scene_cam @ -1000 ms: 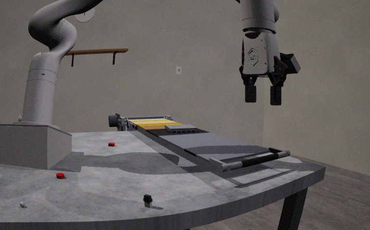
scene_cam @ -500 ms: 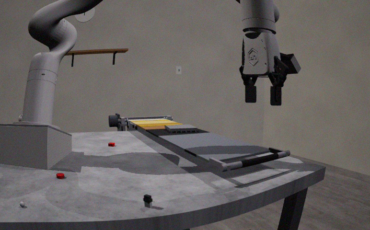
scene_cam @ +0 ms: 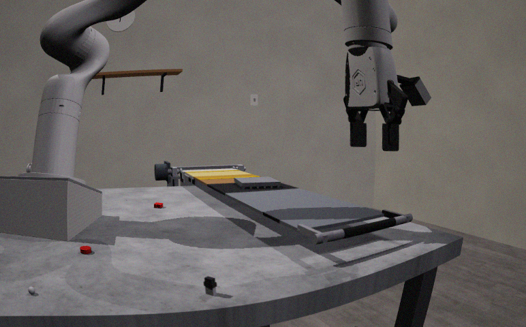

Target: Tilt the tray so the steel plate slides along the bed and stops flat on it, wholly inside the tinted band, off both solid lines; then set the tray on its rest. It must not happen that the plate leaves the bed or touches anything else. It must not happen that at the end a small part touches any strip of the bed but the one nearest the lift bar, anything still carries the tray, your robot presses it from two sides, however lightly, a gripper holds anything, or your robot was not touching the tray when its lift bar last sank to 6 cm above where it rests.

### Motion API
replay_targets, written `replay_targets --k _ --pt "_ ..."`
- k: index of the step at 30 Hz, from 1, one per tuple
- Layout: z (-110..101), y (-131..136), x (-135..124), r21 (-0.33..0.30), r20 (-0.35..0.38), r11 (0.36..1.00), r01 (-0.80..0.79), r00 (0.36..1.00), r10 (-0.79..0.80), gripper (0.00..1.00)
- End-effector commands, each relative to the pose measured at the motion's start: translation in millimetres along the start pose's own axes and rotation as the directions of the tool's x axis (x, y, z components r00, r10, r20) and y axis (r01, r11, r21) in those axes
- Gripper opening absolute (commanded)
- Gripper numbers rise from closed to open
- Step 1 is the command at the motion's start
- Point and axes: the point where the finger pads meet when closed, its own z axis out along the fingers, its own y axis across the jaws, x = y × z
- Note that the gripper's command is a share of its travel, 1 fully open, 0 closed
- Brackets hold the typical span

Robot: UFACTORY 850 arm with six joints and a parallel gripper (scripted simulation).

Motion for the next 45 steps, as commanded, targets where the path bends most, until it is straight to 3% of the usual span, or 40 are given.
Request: replay_targets --k 1,20,35,37,45 --pt "1.0 0.5 1.0 -0.002 0.0 0.99 -0.138 0.99 0.138 1.0" --pt "5.9 0.6 1.3 -0.002 -0.001 0.905 -0.426 0.905 0.426 1.0" --pt "12.5 0.7 1.6 -0.002 -0.002 0.662 -0.749 0.662 0.749 1.0" --pt "12.5 0.7 1.6 -0.002 -0.002 0.662 -0.749 0.662 0.749 1.0" --pt "15.8 0.8 1.8 -0.001 -0.002 0.497 -0.868 0.497 0.868 1.0"
